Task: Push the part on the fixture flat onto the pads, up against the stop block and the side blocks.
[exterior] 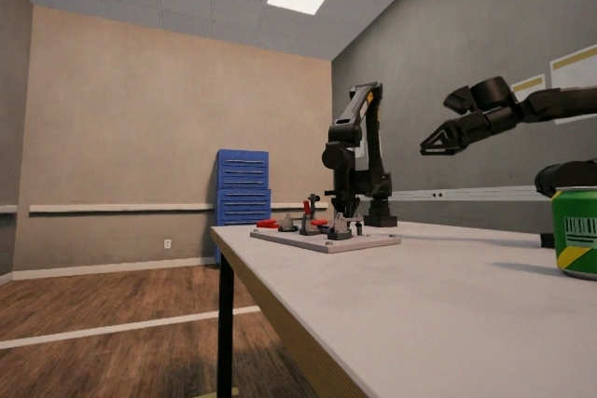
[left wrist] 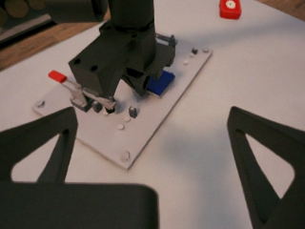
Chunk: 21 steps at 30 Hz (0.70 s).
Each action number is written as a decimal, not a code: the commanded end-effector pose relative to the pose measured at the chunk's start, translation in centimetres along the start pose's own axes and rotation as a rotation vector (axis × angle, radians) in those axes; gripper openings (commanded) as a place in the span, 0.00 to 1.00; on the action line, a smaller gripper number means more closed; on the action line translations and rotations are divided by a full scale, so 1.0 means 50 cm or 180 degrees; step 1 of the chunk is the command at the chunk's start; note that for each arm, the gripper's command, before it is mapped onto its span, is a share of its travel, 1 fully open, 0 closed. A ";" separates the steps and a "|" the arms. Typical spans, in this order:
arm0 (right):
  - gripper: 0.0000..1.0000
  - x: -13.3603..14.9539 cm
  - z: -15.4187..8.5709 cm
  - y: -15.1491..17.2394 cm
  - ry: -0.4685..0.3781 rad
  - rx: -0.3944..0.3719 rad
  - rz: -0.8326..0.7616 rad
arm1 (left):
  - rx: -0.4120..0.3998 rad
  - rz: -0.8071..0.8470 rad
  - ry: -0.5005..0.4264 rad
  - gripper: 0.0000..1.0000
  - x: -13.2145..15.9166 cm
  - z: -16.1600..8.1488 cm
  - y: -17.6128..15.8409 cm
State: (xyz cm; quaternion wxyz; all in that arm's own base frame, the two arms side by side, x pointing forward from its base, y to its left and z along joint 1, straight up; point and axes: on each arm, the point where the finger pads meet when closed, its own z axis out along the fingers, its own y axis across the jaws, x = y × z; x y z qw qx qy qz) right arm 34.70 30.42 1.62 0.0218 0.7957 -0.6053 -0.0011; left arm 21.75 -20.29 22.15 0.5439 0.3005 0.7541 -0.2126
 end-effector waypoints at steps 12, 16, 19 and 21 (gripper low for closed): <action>0.00 -0.009 -0.036 -0.017 -0.0003 0.0016 -0.0005 | -0.0002 -0.0022 -0.0154 1.00 -0.063 -0.011 0.000; 0.00 0.001 -0.018 -0.008 0.0022 -0.0032 -0.0004 | -0.0002 -0.0022 -0.0154 1.00 -0.063 -0.011 0.000; 0.00 0.001 -0.034 -0.015 -0.0018 0.0048 0.0100 | -0.0002 -0.0022 -0.0154 1.00 -0.063 -0.011 0.000; 0.00 0.003 -0.049 -0.022 -0.0054 0.0113 0.0185 | -0.0002 -0.0022 -0.0154 1.00 -0.063 -0.011 0.000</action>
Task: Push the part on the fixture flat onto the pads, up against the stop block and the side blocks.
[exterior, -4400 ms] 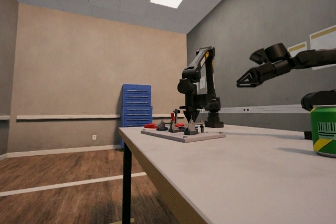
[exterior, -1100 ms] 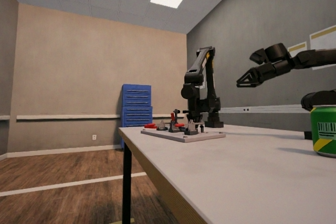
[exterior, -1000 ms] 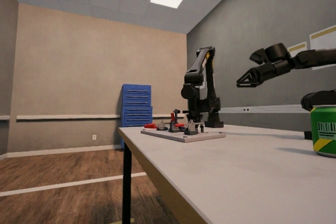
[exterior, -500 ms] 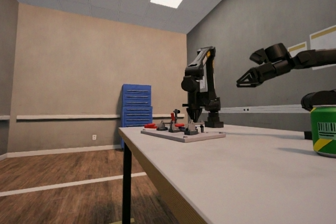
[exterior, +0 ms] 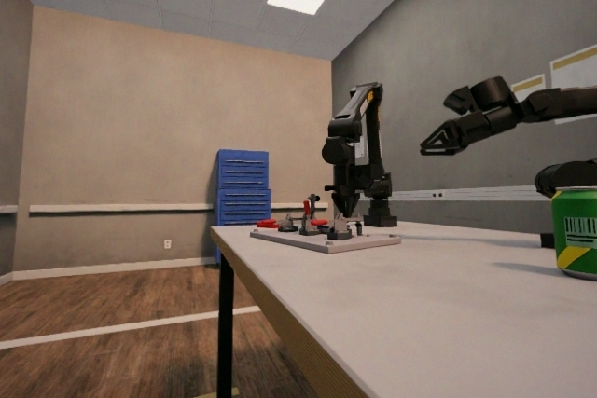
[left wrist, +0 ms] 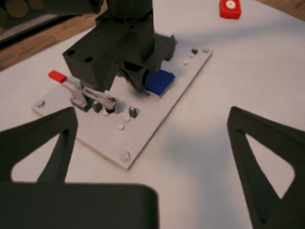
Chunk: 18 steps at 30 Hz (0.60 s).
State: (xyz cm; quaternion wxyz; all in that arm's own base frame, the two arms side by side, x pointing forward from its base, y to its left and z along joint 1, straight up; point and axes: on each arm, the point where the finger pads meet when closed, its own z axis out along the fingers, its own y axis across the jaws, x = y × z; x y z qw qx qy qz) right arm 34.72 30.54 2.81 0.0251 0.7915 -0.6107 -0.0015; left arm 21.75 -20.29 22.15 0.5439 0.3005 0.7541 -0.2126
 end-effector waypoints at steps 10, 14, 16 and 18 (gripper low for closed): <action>0.00 0.020 -0.043 -0.035 -0.0264 0.0268 0.1489 | -0.0002 -0.0022 -0.0154 1.00 -0.063 -0.011 0.000; 0.00 0.019 -0.043 -0.016 -0.0274 0.0255 0.2031 | -0.0002 -0.0022 -0.0154 1.00 -0.063 -0.011 0.000; 0.00 0.023 -0.043 -0.009 -0.0281 0.0245 0.2298 | -0.0002 -0.0022 -0.0154 1.00 -0.063 -0.011 0.000; 0.00 0.023 -0.043 -0.009 -0.0281 0.0245 0.2298 | -0.0002 -0.0022 -0.0154 1.00 -0.063 -0.011 0.000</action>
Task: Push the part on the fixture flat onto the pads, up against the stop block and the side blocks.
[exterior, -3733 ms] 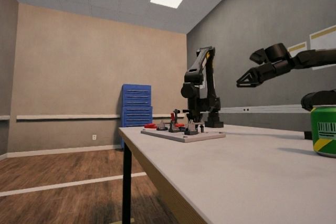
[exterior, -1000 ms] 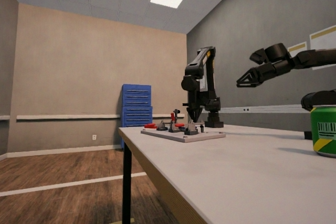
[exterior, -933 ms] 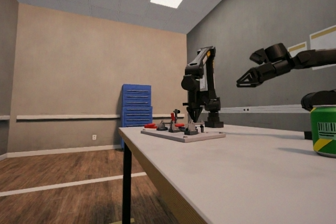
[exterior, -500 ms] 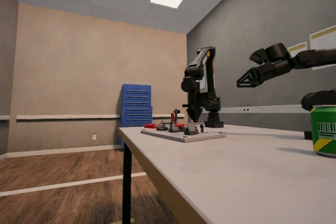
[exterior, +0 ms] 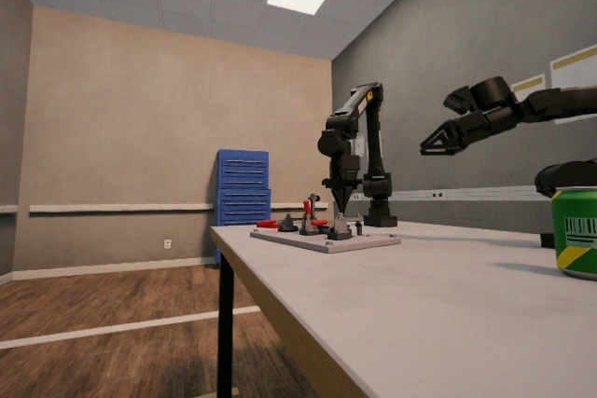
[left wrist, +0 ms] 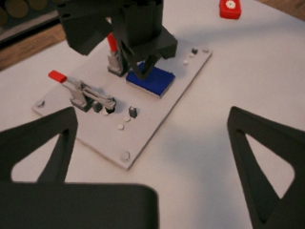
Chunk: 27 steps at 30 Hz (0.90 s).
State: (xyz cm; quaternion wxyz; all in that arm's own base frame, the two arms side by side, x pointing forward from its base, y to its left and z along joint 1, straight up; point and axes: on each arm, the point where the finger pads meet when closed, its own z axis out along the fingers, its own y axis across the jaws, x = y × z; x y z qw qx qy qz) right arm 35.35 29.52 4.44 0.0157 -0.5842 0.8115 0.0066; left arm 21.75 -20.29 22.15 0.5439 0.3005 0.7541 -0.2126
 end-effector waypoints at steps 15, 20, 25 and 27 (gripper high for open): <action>0.00 0.059 -0.011 0.031 -0.0056 0.0071 0.2555 | -0.0002 -0.0022 -0.0154 1.00 -0.063 -0.011 0.000; 0.00 0.080 -0.009 0.031 -0.0033 0.0069 0.2987 | -0.0002 -0.0022 -0.0154 1.00 -0.063 -0.011 0.000; 0.00 0.119 0.000 0.043 0.0071 0.0041 0.3357 | -0.0002 -0.0022 -0.0154 1.00 -0.063 -0.011 0.000; 0.00 0.115 0.001 0.039 0.0075 0.0036 0.3332 | -0.0002 -0.0022 -0.0154 1.00 -0.063 -0.011 0.000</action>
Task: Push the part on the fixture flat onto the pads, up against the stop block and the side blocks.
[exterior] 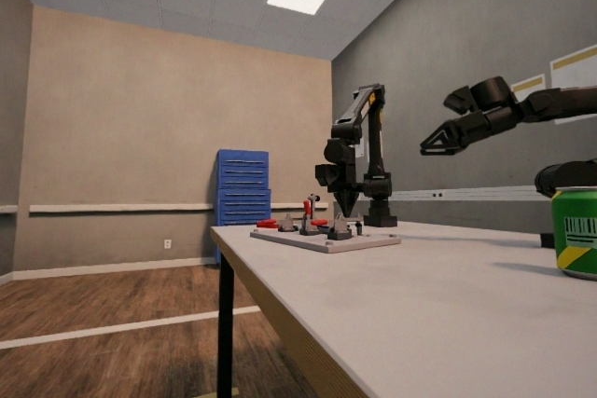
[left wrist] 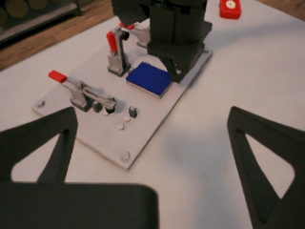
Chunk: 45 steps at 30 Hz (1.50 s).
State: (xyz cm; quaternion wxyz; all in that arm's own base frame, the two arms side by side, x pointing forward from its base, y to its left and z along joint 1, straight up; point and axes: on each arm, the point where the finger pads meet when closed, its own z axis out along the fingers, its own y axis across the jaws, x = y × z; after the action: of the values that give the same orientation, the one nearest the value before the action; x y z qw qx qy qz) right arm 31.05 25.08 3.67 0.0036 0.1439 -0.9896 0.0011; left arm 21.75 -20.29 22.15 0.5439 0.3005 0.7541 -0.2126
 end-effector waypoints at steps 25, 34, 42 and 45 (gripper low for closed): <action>0.00 -0.051 0.041 0.002 -0.0144 -0.0056 0.0219 | -0.0002 -0.0022 -0.0154 1.00 -0.063 -0.011 0.000; 0.00 -0.034 0.044 -0.002 -0.0128 -0.0049 0.0208 | -0.0002 -0.0022 -0.0154 1.00 -0.063 -0.011 0.000; 0.00 -0.022 0.067 0.002 -0.0075 -0.0027 0.0228 | -0.0002 -0.0022 -0.0154 1.00 -0.063 -0.011 0.000; 0.00 -0.039 0.061 0.002 -0.0078 -0.0028 0.0216 | -0.0002 -0.0022 -0.0154 1.00 -0.063 -0.011 0.000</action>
State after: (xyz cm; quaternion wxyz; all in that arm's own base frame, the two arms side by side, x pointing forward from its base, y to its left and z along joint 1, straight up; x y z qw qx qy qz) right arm 31.42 25.03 -0.02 0.0052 0.1140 -0.9935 0.0022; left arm 21.75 -20.29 22.15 0.5439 0.3005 0.7541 -0.2126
